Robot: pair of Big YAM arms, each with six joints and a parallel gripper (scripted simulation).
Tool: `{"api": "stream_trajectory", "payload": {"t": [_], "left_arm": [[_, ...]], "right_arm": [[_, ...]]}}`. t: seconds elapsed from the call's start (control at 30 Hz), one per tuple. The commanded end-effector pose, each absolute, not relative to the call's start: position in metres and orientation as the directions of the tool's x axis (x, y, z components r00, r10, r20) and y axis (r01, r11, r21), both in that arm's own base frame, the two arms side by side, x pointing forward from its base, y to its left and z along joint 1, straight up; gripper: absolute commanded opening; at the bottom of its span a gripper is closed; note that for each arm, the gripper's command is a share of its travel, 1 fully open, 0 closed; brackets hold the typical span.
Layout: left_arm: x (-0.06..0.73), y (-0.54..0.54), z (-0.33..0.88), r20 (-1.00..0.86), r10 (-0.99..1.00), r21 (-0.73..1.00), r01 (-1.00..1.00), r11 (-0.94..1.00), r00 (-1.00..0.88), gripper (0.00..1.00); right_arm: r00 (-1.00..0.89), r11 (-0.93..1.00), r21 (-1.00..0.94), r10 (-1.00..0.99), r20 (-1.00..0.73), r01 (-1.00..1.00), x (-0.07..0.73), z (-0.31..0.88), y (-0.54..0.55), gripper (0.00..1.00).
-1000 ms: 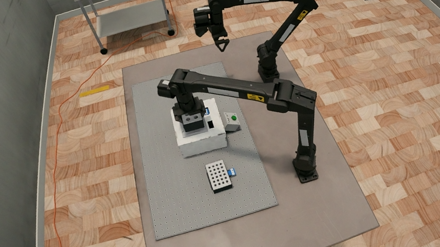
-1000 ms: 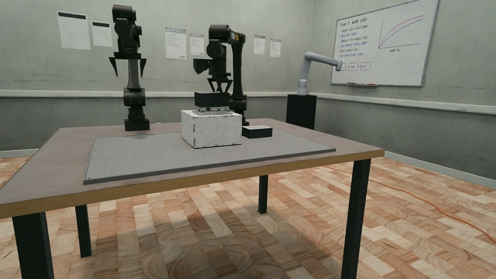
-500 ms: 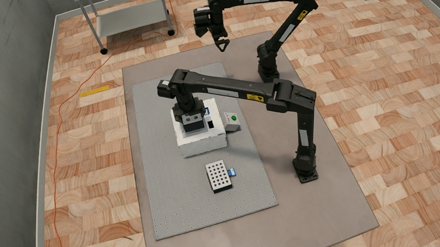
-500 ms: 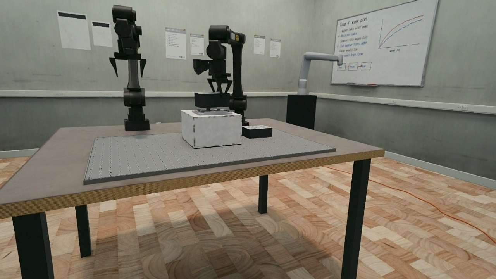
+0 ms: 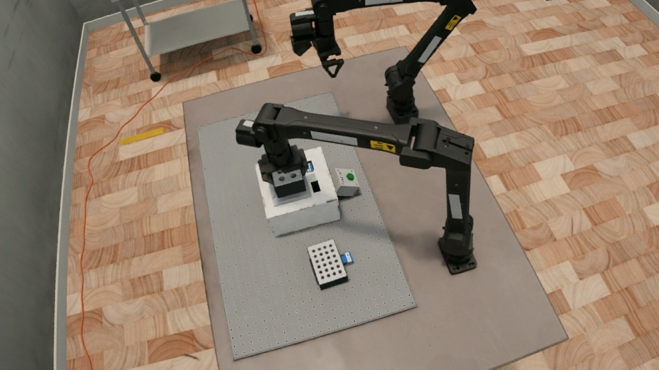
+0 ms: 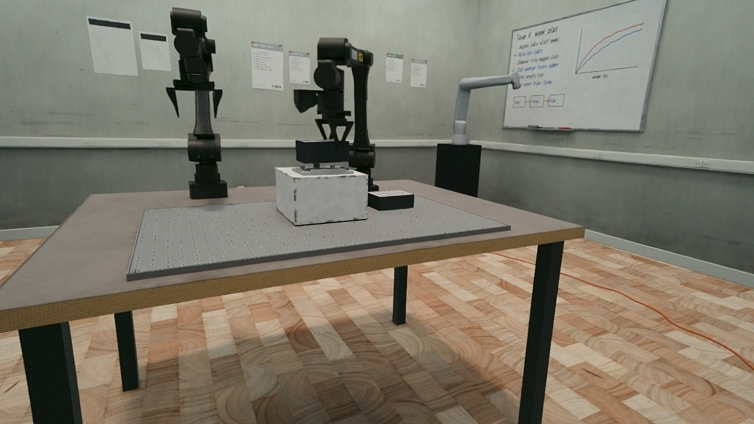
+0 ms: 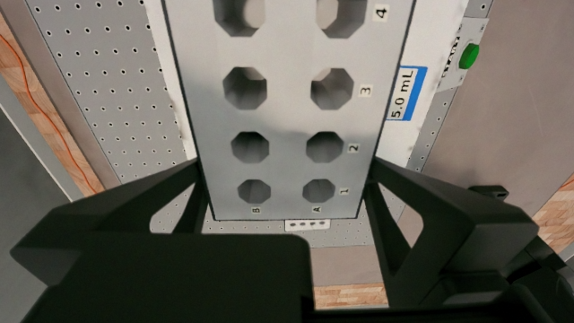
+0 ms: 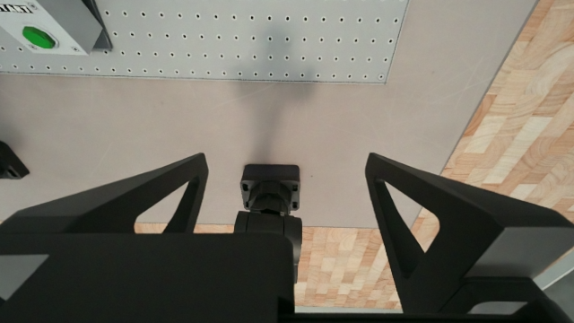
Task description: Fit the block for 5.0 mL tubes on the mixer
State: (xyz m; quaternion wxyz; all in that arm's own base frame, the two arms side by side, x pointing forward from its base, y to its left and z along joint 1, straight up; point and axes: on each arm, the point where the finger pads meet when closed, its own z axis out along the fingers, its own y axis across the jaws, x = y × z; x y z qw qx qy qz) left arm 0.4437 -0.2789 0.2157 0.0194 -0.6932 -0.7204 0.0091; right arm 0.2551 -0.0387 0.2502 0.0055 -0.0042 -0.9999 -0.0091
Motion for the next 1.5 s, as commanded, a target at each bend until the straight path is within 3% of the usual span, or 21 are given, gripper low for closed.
{"api": "stream_trajectory", "payload": {"t": [0.0, 1.47], "left_arm": [[0.468, -0.287, 0.276, -0.065, 0.997, 0.072, 0.996, 0.050, -0.045, 0.00], [0.469, -0.289, 0.272, -0.063, 0.997, 0.067, 0.997, 0.045, -0.041, 0.00]], "right_arm": [[-0.999, 1.000, 0.007, 0.004, -0.047, 0.003, 0.265, 0.272, -0.037, 1.00], [-0.999, 1.000, 0.007, 0.004, -0.039, 0.004, 0.264, 0.268, -0.037, 1.00]]}}
